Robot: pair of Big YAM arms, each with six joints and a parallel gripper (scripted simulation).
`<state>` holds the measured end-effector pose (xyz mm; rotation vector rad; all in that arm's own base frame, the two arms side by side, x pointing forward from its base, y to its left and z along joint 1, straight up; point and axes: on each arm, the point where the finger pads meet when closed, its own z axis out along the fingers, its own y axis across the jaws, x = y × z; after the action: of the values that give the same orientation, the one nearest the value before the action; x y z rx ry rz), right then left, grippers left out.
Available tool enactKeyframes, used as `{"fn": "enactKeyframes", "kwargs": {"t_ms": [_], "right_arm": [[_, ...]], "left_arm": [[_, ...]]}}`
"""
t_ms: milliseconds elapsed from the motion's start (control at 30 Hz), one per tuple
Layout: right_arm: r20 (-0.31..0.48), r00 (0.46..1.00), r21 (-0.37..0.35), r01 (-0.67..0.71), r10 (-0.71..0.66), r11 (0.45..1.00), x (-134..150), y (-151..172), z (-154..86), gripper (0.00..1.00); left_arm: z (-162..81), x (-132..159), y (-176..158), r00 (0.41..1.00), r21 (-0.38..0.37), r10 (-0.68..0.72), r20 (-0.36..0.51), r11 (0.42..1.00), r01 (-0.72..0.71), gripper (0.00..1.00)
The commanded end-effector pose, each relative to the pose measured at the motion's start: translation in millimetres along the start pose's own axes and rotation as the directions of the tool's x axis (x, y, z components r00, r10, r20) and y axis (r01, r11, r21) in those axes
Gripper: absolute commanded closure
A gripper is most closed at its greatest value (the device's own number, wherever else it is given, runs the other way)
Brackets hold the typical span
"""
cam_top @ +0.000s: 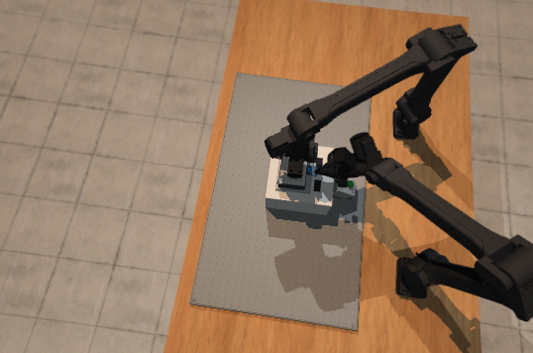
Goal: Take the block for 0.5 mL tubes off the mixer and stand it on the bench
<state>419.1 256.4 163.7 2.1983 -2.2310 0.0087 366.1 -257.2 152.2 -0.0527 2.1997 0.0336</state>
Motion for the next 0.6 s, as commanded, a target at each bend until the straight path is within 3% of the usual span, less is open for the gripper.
{"fn": "enactKeyframes", "kwargs": {"t_ms": [0, 567], "right_arm": [[0.016, 1.000, 0.015, -0.024, 0.024, 1.000, 3.8, 1.1, -15.1, 1.00], [0.016, 1.000, 0.015, -0.024, 0.024, 1.000, 3.9, 1.5, -15.4, 1.00]], "left_arm": [[2.6, -18.2, -3.6, 1.000, 0.005, -0.020, 0.018, 1.000, 0.020, 1.00], [2.8, -16.9, -2.8, 1.000, 0.003, -0.018, 0.016, 1.000, 0.018, 1.00]]}}
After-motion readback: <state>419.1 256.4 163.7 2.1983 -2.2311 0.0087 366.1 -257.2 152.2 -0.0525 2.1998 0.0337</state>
